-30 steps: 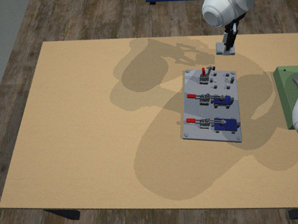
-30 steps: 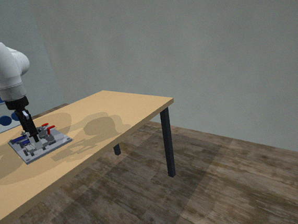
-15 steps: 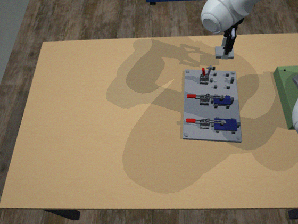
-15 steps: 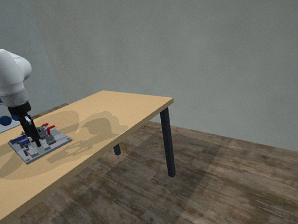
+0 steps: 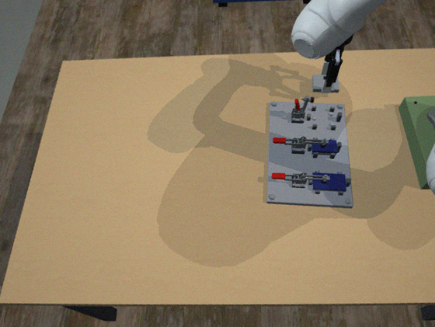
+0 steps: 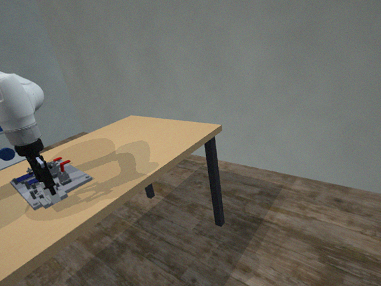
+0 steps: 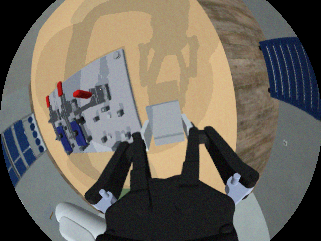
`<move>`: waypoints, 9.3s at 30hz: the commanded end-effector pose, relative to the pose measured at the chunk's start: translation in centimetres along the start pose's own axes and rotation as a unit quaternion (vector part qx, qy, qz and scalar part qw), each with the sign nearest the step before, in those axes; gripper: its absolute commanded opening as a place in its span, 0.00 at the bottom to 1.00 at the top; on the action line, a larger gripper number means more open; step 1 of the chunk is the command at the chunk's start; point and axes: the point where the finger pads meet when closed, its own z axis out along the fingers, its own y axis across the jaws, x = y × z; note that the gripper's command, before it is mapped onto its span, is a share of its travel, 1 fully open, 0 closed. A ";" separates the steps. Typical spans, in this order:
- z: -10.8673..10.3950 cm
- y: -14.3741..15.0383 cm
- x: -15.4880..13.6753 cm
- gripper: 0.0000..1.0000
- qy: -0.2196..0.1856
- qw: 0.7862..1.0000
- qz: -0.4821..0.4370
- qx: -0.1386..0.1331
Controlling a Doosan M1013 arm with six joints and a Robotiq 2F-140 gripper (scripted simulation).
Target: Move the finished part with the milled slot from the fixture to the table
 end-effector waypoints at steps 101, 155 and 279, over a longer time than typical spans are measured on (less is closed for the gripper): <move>2.5 0.3 0.0 0.00 0.003 1.000 0.003 -0.004; 3.2 0.3 0.1 0.00 0.003 1.000 0.003 -0.004; -6.7 0.2 0.0 0.54 0.003 1.000 0.003 -0.004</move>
